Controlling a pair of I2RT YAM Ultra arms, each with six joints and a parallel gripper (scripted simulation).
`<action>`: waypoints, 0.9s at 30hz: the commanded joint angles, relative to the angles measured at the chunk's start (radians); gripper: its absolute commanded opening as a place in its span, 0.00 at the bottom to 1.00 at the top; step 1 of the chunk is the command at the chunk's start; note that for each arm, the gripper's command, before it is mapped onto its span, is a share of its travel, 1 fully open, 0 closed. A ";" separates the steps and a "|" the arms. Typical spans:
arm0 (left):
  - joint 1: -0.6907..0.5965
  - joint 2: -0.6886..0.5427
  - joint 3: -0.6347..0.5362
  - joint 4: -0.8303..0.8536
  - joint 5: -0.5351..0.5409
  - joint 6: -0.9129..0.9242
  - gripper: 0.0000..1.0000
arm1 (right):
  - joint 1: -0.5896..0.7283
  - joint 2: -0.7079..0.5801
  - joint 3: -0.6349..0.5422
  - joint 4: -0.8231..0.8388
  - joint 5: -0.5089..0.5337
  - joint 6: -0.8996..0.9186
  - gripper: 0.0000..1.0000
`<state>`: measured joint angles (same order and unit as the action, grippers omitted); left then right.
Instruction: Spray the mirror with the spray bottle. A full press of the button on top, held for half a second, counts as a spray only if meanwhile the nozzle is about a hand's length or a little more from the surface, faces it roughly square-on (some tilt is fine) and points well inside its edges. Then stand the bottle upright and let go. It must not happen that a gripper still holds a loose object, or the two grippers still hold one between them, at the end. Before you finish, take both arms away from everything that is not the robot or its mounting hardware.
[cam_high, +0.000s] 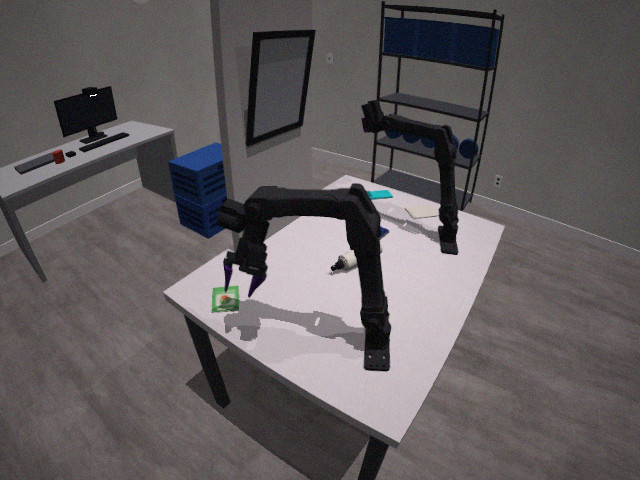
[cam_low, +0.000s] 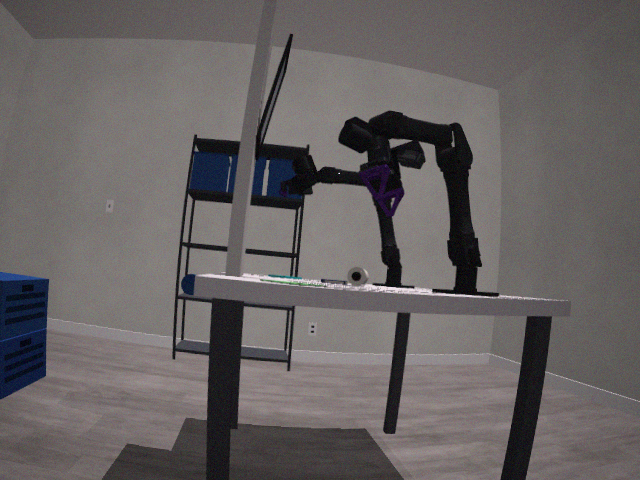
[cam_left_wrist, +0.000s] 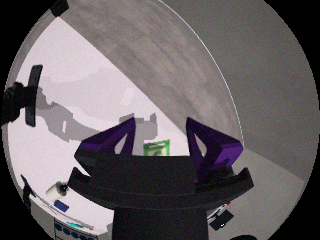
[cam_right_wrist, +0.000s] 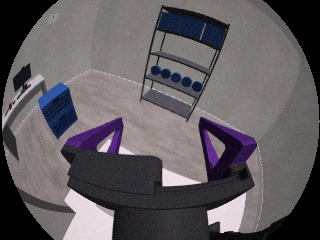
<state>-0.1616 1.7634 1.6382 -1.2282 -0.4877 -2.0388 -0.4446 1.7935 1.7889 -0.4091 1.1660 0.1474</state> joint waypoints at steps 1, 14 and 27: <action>0.000 -0.019 0.017 -0.006 -0.020 0.004 0.65 | 0.000 -0.010 0.010 -0.007 0.005 0.001 1.00; 0.000 -0.019 0.017 -0.006 -0.020 0.004 0.65 | 0.000 -0.010 0.010 -0.007 0.005 0.001 1.00; 0.019 -0.071 -0.038 0.099 0.028 0.165 0.65 | 0.037 -0.070 -0.050 0.038 -0.096 -0.016 1.00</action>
<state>-0.1551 1.7447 1.6104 -1.1755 -0.4648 -1.9541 -0.4252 1.7653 1.7569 -0.3923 1.1130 0.1429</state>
